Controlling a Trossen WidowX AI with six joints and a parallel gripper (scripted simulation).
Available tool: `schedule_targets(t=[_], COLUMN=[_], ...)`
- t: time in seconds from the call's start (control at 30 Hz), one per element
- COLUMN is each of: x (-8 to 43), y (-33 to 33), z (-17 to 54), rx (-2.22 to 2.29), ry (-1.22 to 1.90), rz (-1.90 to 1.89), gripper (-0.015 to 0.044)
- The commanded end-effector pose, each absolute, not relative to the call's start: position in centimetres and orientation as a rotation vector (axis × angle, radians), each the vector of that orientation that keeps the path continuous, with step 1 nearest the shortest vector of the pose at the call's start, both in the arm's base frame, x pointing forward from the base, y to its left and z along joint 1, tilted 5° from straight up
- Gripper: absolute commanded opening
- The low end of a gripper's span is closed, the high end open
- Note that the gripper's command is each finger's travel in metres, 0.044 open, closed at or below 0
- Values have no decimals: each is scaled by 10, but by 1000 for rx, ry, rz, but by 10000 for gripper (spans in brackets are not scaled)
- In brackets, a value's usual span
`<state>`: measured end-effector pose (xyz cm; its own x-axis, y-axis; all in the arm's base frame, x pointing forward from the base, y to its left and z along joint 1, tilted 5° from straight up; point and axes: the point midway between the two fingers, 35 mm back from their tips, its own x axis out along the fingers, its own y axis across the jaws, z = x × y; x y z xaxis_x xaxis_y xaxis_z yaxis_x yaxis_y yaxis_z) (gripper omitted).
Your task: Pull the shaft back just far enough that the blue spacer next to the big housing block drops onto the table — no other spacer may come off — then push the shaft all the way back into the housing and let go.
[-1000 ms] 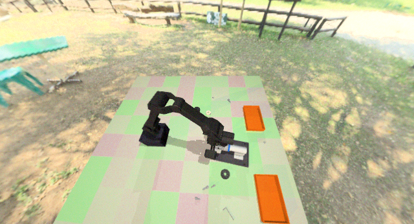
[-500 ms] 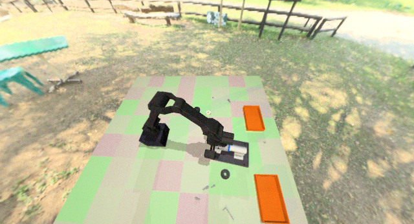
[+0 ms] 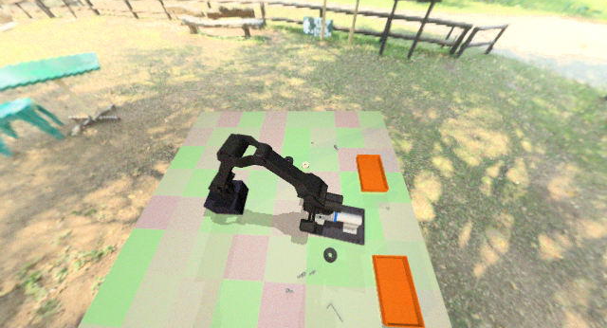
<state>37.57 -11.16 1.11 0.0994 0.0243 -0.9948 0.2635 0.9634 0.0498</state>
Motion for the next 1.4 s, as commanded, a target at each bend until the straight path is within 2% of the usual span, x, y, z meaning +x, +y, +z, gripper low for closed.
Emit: schedule_targets(t=[0.0,0.43,0.53,1.37], x=[376,376,376,362], y=[-112,-112,-112,-108], z=[11,11,11,10], rx=[238,238,238,244], ry=[1465,1465,1465,1465], rz=[-179,-179,-179,-180], gripper=[361,20,0,0])
